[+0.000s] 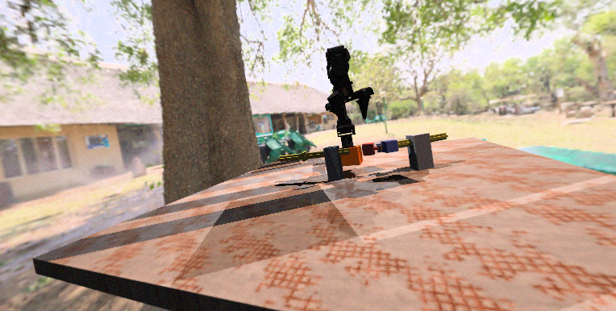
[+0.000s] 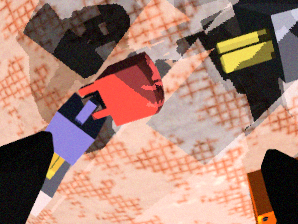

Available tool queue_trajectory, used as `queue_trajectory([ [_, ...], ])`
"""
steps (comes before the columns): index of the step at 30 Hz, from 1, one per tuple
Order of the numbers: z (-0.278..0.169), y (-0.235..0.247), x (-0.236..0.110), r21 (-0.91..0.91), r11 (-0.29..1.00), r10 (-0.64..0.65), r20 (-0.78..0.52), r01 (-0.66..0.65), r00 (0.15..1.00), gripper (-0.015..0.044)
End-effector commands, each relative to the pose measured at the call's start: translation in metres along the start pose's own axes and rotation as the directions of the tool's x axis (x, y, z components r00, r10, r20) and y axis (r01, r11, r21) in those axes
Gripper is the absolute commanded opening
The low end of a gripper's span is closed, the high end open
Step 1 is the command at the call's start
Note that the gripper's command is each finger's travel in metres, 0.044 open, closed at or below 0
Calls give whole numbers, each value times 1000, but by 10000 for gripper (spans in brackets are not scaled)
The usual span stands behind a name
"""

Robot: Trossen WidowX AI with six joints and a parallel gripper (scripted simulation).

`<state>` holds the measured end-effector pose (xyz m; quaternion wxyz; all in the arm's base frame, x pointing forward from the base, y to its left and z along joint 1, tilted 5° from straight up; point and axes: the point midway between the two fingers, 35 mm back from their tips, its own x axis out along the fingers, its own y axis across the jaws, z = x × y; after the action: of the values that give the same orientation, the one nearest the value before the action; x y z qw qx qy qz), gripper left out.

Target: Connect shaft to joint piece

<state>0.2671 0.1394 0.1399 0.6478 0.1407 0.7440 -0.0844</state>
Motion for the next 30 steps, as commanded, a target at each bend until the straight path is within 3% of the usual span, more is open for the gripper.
queue_trajectory([
  [1, 4, -6, 4, 116, 993, 32, -26, -29, 999, 440],
  [14, 17, -31, 17, 520, 849, 161, -92, -90, 983, 440],
  [30, 29, -61, 29, 877, 476, 340, -120, -60, 933, 440],
])
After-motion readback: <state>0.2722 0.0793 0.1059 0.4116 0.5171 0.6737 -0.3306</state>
